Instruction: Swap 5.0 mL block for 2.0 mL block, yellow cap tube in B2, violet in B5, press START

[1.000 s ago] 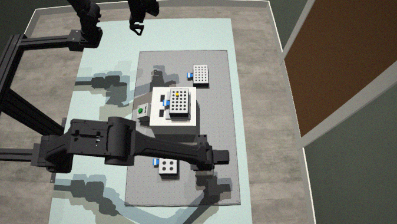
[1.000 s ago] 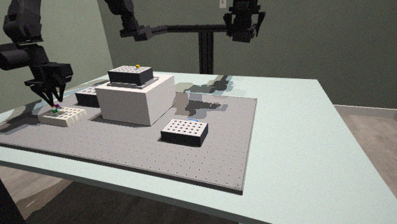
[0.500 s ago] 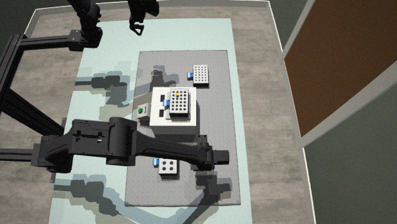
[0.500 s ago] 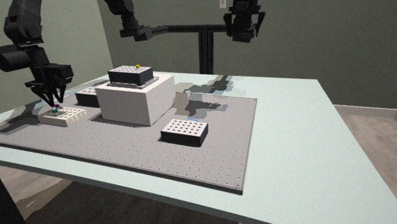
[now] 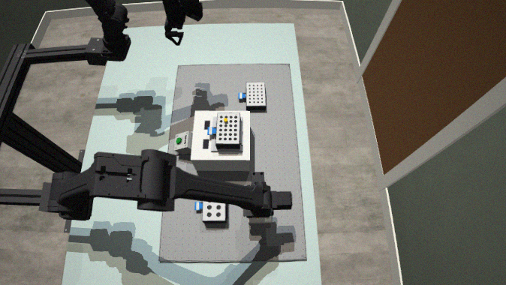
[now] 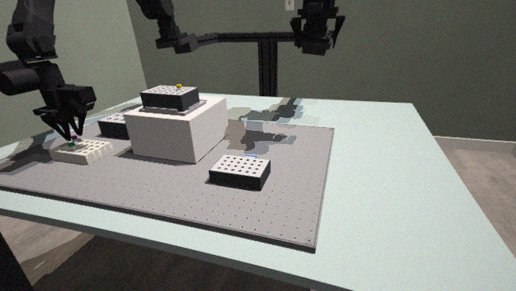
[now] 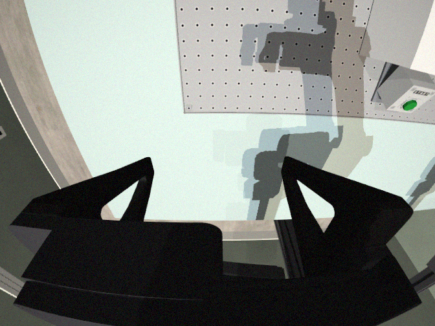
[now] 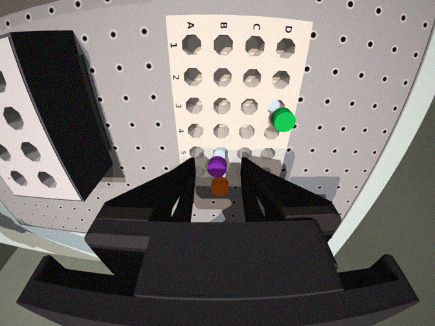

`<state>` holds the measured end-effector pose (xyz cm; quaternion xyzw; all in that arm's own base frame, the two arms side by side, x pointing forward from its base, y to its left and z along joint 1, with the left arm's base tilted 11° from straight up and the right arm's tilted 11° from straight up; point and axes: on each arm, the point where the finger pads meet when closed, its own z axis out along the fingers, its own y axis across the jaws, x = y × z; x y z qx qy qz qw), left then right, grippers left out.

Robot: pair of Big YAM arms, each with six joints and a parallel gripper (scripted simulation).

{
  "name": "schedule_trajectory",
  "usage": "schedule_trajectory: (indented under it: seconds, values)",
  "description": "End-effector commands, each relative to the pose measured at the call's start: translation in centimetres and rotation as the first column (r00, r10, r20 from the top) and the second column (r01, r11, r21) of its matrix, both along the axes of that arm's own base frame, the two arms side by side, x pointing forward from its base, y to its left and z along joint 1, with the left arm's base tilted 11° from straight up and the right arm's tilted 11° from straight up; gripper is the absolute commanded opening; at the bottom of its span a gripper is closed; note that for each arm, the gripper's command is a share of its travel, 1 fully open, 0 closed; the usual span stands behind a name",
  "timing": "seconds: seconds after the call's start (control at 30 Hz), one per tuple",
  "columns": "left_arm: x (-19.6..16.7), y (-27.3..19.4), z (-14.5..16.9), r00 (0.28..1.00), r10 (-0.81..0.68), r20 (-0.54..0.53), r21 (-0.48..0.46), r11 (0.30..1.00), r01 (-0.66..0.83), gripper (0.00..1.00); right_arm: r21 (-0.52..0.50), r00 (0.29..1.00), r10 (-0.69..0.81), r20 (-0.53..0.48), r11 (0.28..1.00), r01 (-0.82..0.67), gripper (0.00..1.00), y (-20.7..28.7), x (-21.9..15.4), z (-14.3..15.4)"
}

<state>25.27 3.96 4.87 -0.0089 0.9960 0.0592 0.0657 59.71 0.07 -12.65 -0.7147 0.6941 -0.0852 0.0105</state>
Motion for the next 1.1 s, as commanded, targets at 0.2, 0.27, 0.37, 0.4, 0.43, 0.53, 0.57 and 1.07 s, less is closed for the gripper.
schedule_trajectory:
  seconds: [0.2, 0.27, 0.37, 0.4, 0.43, 0.53, 0.57, 1.07]
  values:
    - [1.5, 0.3, 1.0, 0.999, -0.012, 0.034, 0.009, 1.0, 0.012, 1.0, 0.004, 1.0, 0.009, 0.029, 1.0, -0.009, 0.36, -0.1, 1.8, -0.4]
    - [1.8, 0.3, 1.3, 0.999, -0.012, 0.042, 0.009, 1.0, 0.012, 1.0, 0.005, 0.999, 0.004, 0.041, 1.0, -0.004, 0.36, -0.4, 2.2, 0.1]
    - [2.1, 0.3, 1.5, 0.999, -0.013, 0.048, 0.01, 1.0, 0.012, 1.0, 0.005, 0.998, 0.001, 0.056, 1.0, -0.001, 0.36, -0.6, 2.6, 0.7]
    - [2.1, 0.3, 1.5, 0.999, -0.013, 0.05, 0.01, 1.0, 0.012, 1.0, 0.005, 0.998, 0.0, 0.055, 1.0, 0.0, 0.36, -0.7, 2.5, 0.8]
    - [2.2, 0.3, 1.6, 0.999, -0.013, 0.051, 0.01, 1.0, 0.012, 1.0, 0.005, 0.999, 0.0, 0.05, 1.0, -0.001, 0.36, -0.7, 2.3, 0.6]
    - [2.3, 0.4, 1.7, 0.998, -0.013, 0.054, 0.011, 1.0, 0.012, 1.0, 0.005, 1.0, 0.006, 0.029, 1.0, -0.006, 0.36, -0.4, 1.4, 0.2]
    - [2.4, 0.4, 1.7, 0.998, -0.013, 0.055, 0.011, 1.0, 0.012, 1.0, 0.004, 1.0, 0.01, 0.021, 1.0, -0.01, 0.36, -0.1, 1.1, 0.0]
    - [2.6, 0.4, 1.9, 0.998, -0.014, 0.06, 0.011, 1.0, 0.013, 1.0, 0.004, 0.999, 0.024, 0.034, 1.0, -0.025, 0.36, 0.8, 1.1, 1.5]
